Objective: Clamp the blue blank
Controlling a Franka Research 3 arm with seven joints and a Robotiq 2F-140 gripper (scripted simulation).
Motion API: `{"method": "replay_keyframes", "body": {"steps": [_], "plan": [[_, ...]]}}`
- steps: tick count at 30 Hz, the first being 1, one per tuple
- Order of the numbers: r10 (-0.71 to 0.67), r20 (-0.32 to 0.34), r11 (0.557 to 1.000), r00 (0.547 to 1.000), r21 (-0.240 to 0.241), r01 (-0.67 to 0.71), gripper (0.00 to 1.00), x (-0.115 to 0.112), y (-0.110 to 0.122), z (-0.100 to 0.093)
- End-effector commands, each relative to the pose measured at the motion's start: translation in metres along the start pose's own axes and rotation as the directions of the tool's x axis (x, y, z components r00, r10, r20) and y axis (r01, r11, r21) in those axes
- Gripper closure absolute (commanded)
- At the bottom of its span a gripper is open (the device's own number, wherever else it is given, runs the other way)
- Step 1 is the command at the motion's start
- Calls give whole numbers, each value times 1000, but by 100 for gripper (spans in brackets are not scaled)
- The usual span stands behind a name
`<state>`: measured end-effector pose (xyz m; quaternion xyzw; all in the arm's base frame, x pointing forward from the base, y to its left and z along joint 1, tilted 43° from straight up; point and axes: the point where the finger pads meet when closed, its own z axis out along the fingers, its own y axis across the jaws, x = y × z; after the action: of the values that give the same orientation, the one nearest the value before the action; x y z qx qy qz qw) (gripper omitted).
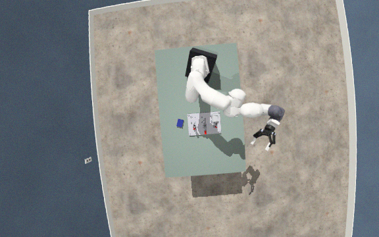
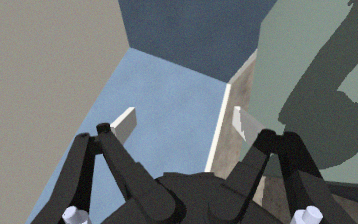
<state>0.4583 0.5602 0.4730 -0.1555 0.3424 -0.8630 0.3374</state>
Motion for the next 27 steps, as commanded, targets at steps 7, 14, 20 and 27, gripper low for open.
{"method": "replay_keyframes", "body": {"steps": [7,14,20,27], "plan": [[0,0,1000,1000,0,0,0,0,0,0],[0,0,1000,1000,0,0,0,0,0,0],[-4,1,1000,1000,-2,4,0,0,0,1],[-112,24,992,993,-60,113,0,0,0,24]]}}
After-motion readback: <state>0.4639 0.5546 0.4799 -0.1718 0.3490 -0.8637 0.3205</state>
